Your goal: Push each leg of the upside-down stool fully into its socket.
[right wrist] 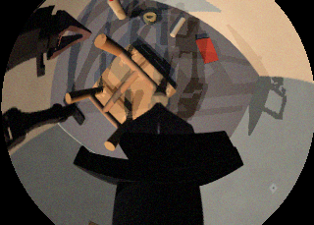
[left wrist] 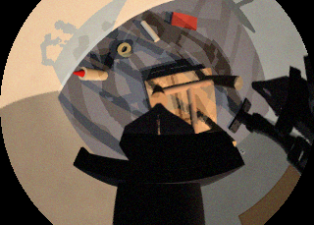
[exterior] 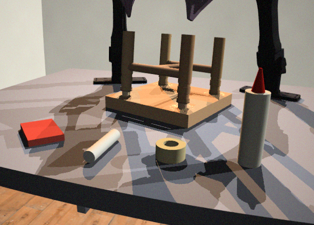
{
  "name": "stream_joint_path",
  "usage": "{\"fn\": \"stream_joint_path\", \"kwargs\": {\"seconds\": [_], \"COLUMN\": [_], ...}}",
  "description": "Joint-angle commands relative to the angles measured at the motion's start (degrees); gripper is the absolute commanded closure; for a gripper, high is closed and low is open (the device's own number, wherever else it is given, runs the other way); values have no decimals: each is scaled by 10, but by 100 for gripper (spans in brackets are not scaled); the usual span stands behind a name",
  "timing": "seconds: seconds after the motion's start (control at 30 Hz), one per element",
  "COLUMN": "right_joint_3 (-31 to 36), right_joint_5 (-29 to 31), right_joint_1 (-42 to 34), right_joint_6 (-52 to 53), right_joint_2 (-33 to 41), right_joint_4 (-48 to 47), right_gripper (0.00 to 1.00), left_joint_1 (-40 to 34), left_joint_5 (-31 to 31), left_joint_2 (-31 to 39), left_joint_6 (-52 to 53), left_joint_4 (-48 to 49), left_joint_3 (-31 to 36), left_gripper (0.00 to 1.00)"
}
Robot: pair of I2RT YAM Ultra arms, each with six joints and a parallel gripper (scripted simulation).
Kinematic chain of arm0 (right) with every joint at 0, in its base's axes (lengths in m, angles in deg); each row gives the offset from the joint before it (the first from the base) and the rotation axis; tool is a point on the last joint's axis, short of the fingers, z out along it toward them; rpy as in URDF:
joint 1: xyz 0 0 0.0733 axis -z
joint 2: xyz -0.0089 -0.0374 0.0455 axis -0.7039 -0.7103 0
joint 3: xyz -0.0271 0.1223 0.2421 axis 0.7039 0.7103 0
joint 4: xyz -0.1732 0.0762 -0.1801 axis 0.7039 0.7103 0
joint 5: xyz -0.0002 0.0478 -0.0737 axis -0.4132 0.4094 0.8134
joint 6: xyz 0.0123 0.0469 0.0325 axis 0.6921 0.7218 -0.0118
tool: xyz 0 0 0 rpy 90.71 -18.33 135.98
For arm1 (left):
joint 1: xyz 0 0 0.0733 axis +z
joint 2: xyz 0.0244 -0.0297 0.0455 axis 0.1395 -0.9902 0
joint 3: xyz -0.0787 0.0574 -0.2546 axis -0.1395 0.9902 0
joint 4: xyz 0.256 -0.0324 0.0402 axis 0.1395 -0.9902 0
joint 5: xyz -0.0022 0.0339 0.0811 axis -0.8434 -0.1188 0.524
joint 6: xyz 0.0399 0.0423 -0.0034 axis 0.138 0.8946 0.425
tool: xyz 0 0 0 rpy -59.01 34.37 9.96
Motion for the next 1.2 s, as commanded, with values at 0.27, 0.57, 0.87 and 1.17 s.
{"fn": "stream_joint_path", "kwargs": {"seconds": [0.27, 0.57, 0.87, 1.17], "right_joint_3": [-5, -5, -5, 24], "right_joint_5": [6, 5, 5, 4], "right_joint_1": [0, 0, 0, 2], "right_joint_6": [0, 0, 0, -1], "right_joint_2": [3, 3, 3, 22], "right_joint_4": [3, 3, 3, -26], "right_gripper": [100, 100, 100, 100], "left_joint_1": [5, 1, 4, 4], "left_joint_5": [0, 0, 2, 2], "left_joint_2": [26, 39, 51, 55], "left_joint_6": [3, 3, 3, 3], "left_joint_4": [32, 63, 96, 98], "left_joint_3": [27, 61, 101, 105], "left_gripper": [100, 100, 100, 100]}}
